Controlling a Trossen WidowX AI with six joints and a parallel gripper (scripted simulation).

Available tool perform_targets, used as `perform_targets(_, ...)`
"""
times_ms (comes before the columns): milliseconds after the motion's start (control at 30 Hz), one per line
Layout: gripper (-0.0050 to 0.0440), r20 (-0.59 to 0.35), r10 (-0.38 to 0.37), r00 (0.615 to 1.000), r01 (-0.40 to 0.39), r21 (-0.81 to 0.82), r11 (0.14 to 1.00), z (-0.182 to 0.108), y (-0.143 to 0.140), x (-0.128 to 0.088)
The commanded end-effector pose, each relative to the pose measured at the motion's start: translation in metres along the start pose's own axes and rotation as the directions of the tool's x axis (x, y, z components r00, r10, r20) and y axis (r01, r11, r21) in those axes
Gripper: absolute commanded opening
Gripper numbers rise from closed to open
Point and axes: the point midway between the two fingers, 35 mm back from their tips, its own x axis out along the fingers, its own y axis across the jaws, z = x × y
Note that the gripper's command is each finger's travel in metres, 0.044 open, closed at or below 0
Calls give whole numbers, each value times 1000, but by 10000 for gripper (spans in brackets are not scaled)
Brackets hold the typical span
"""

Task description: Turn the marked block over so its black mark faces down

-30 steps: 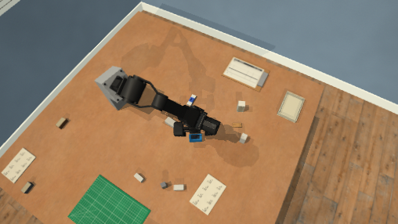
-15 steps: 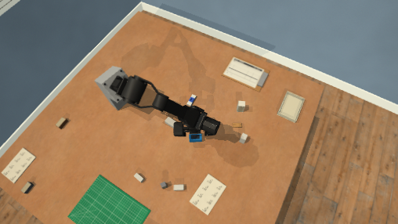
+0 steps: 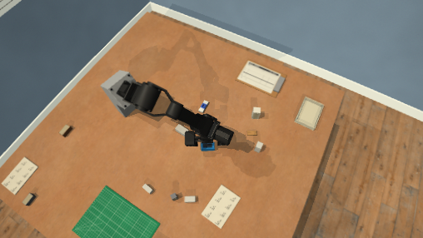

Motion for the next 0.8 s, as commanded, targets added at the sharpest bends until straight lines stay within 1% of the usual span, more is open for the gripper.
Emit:
perform_targets(0,440,3,-1,1000,1,-2,1000,0,0,8)
perform_targets(500,440,0,-5,1000,5,0,1000,-1,-2,28)
perform_targets(767,440,-2,-9,1000,9,3,1000,-2,-3,34)
